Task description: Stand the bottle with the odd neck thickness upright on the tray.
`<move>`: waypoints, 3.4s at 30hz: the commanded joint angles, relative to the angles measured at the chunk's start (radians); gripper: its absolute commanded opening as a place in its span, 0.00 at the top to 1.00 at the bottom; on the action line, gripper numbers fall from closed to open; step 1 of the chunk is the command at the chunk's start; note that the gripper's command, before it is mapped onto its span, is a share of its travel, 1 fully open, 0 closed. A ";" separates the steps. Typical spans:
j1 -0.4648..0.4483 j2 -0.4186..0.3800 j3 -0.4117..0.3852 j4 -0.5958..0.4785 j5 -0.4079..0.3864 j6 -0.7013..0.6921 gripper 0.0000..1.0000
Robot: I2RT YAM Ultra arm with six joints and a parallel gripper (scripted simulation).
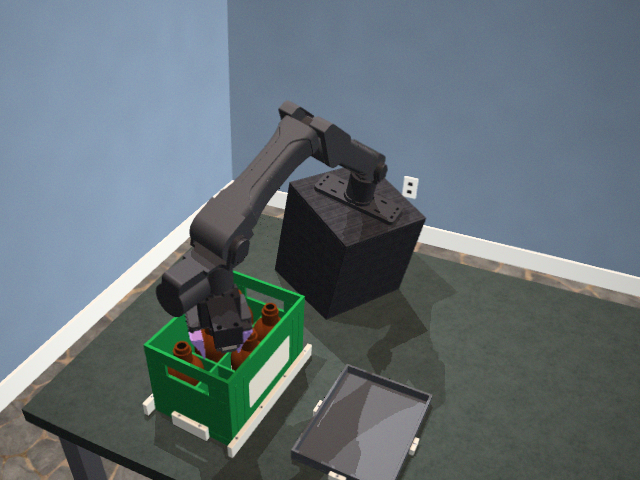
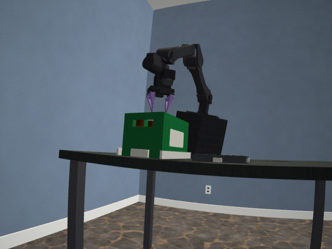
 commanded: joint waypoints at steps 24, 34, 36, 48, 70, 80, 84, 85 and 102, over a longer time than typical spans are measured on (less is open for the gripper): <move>0.008 0.014 -0.034 0.066 -0.009 0.015 0.39; 0.012 0.018 -0.045 0.091 -0.008 0.020 0.39; 0.012 0.043 -0.044 0.097 -0.008 0.021 0.39; 0.014 0.061 -0.053 0.116 -0.007 0.023 0.39; 0.017 0.057 -0.052 0.119 -0.007 0.023 0.39; 0.017 0.057 -0.052 0.119 -0.007 0.023 0.39; 0.017 0.057 -0.052 0.119 -0.007 0.023 0.39; 0.017 0.057 -0.052 0.119 -0.007 0.023 0.39; 0.017 0.057 -0.052 0.119 -0.007 0.023 0.39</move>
